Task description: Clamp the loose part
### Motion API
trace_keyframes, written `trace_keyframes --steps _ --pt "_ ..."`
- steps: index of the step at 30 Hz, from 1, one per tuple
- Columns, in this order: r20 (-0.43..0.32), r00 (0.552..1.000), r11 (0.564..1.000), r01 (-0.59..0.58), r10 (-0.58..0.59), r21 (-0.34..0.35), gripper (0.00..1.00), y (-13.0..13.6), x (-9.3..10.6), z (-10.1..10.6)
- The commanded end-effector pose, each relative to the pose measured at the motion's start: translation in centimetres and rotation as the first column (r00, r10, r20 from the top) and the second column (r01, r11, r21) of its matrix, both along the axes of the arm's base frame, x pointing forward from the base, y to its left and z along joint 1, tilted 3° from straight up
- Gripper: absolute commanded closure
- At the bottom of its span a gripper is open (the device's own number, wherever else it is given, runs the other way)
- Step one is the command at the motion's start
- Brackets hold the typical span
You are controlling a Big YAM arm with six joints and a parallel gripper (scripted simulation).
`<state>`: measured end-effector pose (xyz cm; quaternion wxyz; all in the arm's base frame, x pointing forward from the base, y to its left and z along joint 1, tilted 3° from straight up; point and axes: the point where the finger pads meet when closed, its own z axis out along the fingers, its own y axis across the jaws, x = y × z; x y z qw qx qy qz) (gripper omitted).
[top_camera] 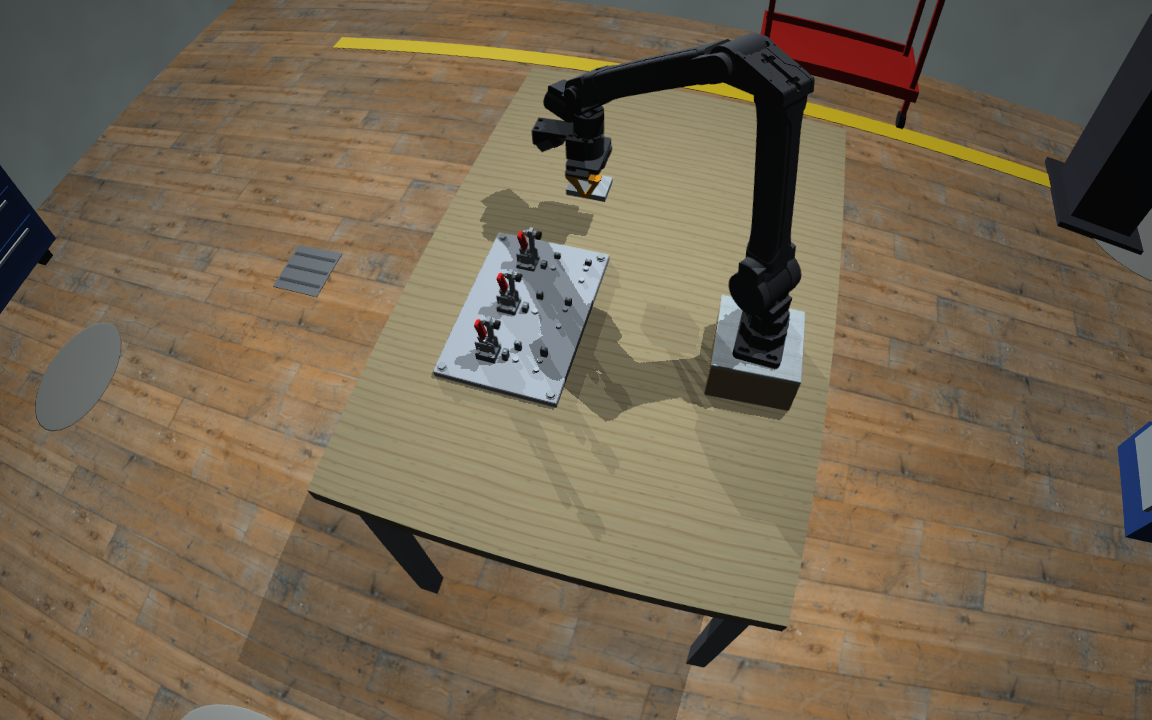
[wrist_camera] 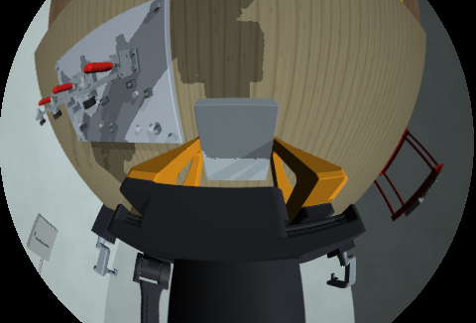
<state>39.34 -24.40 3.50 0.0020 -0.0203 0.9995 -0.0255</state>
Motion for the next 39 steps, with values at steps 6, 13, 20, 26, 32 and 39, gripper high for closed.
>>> trace_keyframes --steps 6,13,20,26,32,39 --pt "0.025 1.0 1.0 0.014 -0.014 -0.019 1.0 -0.48 0.89 0.67" --pt "0.022 1.0 1.0 0.014 -0.014 -0.017 1.0 -0.45 0.8 0.54" --pt "0.021 1.0 1.0 0.015 -0.015 -0.016 1.0 -0.45 0.75 0.37" --pt "0.016 1.0 1.0 0.015 -0.015 -0.014 1.0 -0.32 0.49 0.11" --pt "0.016 1.0 1.0 0.016 -0.016 -0.013 1.0 -0.32 0.43 0.1" --pt "0.017 1.0 1.0 0.016 -0.016 -0.014 1.0 -0.34 0.41 0.04"
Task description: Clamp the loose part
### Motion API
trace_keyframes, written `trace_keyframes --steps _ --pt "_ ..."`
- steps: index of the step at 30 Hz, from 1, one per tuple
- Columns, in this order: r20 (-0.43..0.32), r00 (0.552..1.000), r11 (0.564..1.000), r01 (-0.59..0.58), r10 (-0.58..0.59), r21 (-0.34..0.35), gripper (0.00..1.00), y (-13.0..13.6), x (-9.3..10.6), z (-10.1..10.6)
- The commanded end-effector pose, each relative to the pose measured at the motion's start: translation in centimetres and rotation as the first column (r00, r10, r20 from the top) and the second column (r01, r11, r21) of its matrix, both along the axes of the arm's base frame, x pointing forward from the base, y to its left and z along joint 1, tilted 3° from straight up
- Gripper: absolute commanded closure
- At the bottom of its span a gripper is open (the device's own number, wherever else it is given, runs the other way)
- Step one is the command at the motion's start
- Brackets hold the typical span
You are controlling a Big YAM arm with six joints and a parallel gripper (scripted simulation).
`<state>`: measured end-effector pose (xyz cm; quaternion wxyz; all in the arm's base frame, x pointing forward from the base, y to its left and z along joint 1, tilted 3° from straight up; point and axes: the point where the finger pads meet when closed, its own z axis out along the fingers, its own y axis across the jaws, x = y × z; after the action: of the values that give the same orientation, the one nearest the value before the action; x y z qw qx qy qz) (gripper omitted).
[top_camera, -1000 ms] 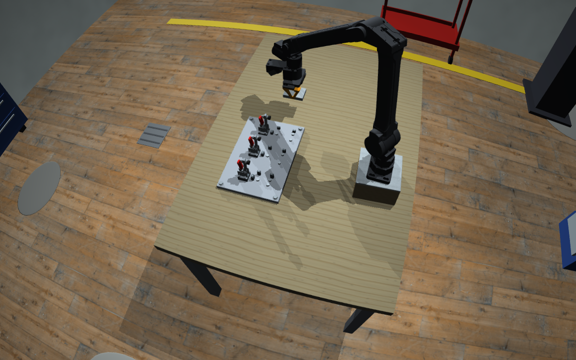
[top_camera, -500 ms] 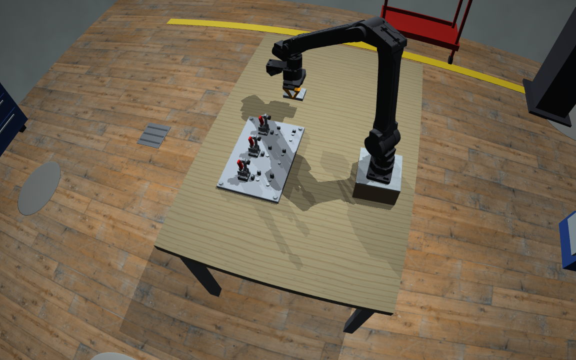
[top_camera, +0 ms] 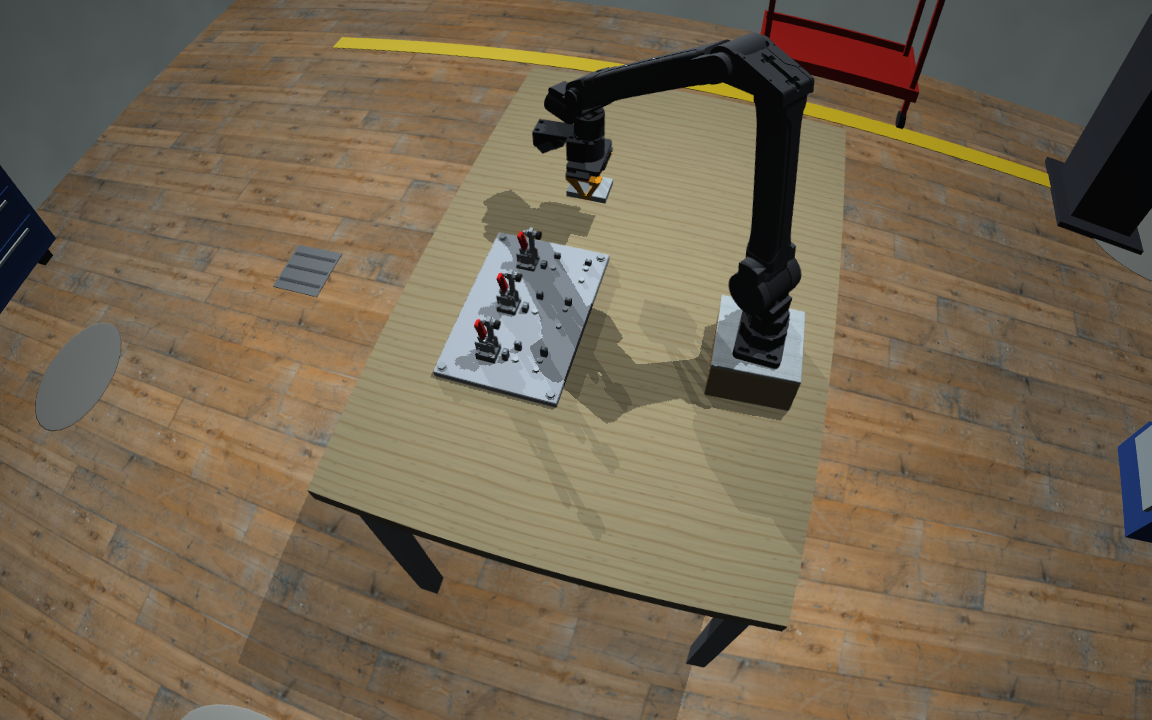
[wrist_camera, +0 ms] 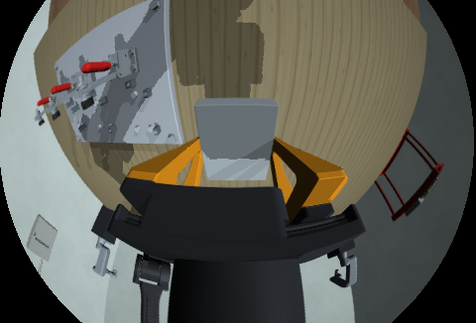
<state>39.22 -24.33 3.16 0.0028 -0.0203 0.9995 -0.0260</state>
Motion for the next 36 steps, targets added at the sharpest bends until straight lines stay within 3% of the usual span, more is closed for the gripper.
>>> trace_keyframes --steps 1,36 --pt "0.015 1.0 1.0 0.016 -0.016 -0.013 1.0 -0.41 0.52 0.37" --pt "0.022 1.0 1.0 0.017 -0.017 -0.017 1.0 -0.55 0.67 0.47"
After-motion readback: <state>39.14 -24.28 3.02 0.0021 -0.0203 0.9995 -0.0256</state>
